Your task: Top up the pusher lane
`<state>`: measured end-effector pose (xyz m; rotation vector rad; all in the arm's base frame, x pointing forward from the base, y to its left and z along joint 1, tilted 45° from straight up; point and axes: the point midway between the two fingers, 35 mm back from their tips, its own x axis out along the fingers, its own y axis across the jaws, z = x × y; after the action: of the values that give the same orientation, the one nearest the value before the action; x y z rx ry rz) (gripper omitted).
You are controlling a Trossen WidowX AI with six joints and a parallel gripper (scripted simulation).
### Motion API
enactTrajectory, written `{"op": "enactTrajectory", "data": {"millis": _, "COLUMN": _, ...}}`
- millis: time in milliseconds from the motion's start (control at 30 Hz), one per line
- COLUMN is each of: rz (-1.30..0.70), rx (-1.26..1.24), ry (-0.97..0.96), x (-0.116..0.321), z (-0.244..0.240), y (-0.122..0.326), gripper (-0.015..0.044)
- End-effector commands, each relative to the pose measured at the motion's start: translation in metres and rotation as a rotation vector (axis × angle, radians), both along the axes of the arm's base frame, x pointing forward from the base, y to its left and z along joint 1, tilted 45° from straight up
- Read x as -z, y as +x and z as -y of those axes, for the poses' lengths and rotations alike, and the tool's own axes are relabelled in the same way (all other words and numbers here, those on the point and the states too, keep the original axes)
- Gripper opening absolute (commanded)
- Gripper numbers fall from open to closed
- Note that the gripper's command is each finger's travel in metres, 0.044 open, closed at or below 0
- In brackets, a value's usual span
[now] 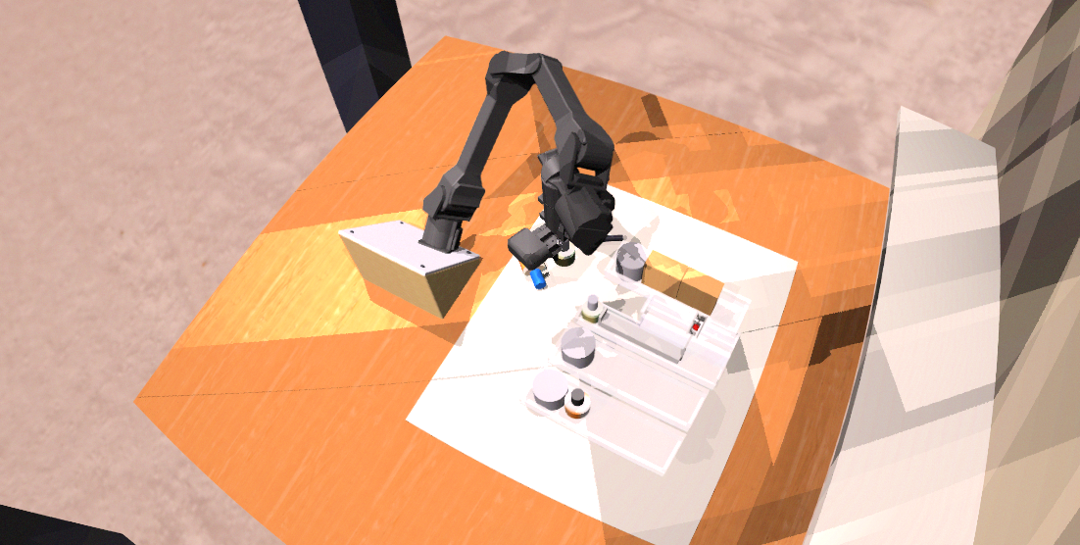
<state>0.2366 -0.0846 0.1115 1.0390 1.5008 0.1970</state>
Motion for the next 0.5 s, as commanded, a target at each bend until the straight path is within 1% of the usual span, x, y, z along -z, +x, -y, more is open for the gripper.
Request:
{"op": "enactTrajectory", "data": {"millis": 0, "rz": 0.074, "rx": -0.08, "ry": -0.016, "x": 0.018, "z": 0.0, "y": 0.011, "gripper": 0.0}}
{"op": "enactTrajectory", "data": {"millis": 200, "rz": 0.212, "rx": -0.222, "ry": -0.044, "x": 0.054, "z": -0.005, "y": 0.031, "gripper": 0.0}}
{"op": "enactTrajectory", "data": {"millis": 467, "rz": 0.217, "rx": -0.227, "ry": -0.045, "x": 0.056, "z": -0.006, "y": 0.032, "gripper": 0.0}}
